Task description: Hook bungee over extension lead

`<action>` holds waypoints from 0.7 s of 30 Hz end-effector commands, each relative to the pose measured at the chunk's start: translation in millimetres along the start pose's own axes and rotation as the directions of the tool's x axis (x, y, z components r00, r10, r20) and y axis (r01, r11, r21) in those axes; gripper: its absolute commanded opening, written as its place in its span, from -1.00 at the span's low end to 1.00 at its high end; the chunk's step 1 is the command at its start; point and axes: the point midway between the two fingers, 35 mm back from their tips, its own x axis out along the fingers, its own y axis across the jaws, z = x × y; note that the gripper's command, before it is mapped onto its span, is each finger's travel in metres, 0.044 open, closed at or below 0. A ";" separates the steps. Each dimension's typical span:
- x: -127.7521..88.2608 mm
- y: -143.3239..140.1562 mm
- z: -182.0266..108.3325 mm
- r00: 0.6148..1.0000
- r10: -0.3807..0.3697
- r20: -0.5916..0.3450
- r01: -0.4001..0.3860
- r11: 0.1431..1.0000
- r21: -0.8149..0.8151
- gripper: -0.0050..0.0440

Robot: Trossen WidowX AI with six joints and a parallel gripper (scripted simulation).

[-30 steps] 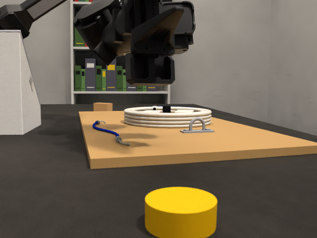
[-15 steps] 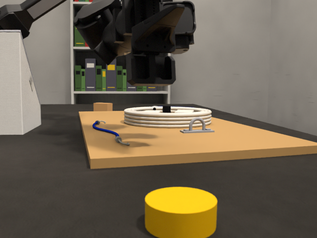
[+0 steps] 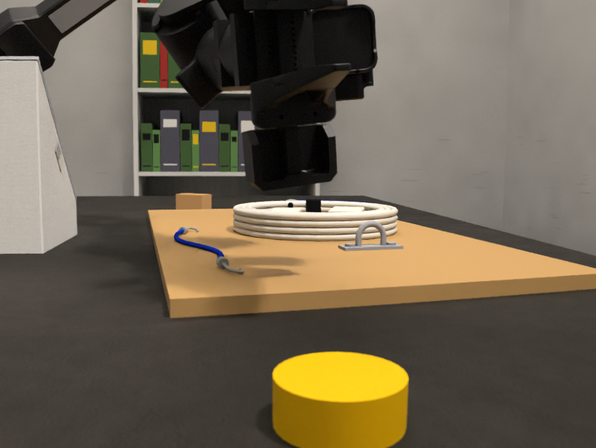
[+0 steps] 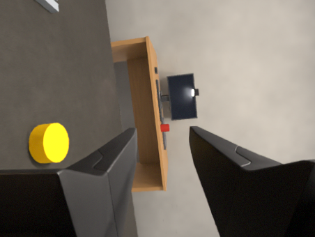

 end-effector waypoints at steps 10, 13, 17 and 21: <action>11.0 24.2 -10.0 0.966 0.245 -0.078 -0.227 0.956 0.184 -0.18; 10.9 30.3 -13.6 0.947 0.305 -0.099 -0.275 0.932 0.236 -0.18; 10.3 34.1 -16.0 0.932 0.344 -0.113 -0.304 0.913 0.272 -0.18; 7.9 41.5 -20.6 0.896 0.422 -0.139 -0.355 0.868 0.348 -0.18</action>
